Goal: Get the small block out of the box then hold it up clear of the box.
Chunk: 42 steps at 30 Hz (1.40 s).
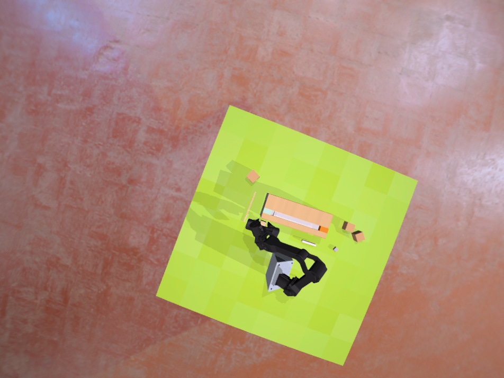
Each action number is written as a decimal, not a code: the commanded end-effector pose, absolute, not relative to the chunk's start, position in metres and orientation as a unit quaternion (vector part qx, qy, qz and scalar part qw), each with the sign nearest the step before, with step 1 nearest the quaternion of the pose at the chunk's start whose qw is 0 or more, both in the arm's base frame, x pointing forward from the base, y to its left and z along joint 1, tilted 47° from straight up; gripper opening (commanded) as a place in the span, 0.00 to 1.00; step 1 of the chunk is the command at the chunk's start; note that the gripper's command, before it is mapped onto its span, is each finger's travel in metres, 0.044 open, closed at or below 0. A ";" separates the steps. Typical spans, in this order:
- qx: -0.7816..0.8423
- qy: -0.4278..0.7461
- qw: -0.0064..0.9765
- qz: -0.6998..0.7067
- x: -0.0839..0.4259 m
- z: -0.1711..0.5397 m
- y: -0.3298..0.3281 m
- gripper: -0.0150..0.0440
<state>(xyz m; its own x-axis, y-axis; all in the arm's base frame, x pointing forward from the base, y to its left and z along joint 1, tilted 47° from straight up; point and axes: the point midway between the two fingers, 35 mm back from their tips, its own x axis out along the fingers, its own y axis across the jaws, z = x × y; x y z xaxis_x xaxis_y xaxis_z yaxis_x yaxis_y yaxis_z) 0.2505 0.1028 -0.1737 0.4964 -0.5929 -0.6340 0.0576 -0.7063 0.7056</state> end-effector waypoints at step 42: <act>0.792 -0.171 0.346 -0.473 0.244 -0.153 0.120 0.25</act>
